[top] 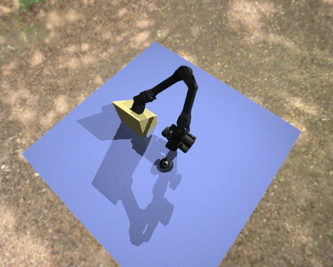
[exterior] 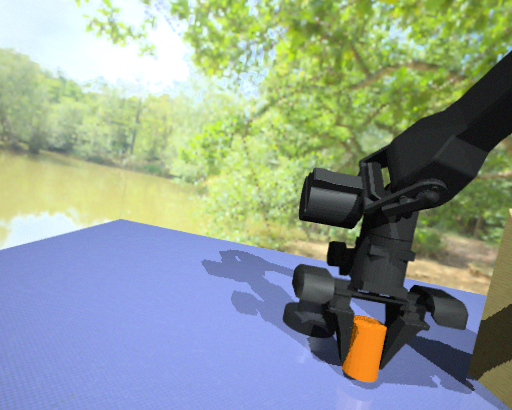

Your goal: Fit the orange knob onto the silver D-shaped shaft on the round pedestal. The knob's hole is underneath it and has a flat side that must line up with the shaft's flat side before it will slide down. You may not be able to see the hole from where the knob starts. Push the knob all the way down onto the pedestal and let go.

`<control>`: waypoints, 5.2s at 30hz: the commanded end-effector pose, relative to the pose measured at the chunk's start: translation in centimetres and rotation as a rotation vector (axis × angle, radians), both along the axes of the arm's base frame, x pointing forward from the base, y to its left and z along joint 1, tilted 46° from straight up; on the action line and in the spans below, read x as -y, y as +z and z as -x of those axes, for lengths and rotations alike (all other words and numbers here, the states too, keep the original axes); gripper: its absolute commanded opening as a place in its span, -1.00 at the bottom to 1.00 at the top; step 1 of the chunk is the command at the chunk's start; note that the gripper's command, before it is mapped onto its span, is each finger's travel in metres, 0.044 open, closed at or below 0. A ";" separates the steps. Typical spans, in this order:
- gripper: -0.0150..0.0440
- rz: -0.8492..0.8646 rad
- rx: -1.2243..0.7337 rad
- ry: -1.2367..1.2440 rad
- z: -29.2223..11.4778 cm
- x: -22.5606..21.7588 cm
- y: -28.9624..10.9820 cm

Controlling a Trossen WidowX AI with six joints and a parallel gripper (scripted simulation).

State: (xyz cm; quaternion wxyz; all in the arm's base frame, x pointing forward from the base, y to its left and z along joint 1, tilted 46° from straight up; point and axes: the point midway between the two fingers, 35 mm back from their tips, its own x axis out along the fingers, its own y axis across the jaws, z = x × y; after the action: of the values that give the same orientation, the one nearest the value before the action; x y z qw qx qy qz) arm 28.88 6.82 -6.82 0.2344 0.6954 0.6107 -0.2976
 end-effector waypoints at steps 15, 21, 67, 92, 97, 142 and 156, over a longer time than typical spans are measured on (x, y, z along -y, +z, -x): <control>-0.49 0.010 0.029 -0.008 -1.0 7.1 9.0; -0.49 0.006 0.030 -0.007 -0.7 8.0 10.4; -0.49 0.099 0.444 -0.471 2.5 9.7 16.6; -0.49 0.121 0.673 -0.697 4.3 10.5 19.6; -0.49 0.126 0.694 -0.719 4.4 10.4 19.5; -0.49 0.129 0.722 -0.749 4.3 9.7 18.9; -0.49 0.109 0.573 -0.595 3.6 8.5 17.6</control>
State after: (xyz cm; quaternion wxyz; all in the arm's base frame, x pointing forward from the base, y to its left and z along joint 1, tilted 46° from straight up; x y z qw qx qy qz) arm 24.94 -1.75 10.60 0.3341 0.8889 0.2600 -0.1750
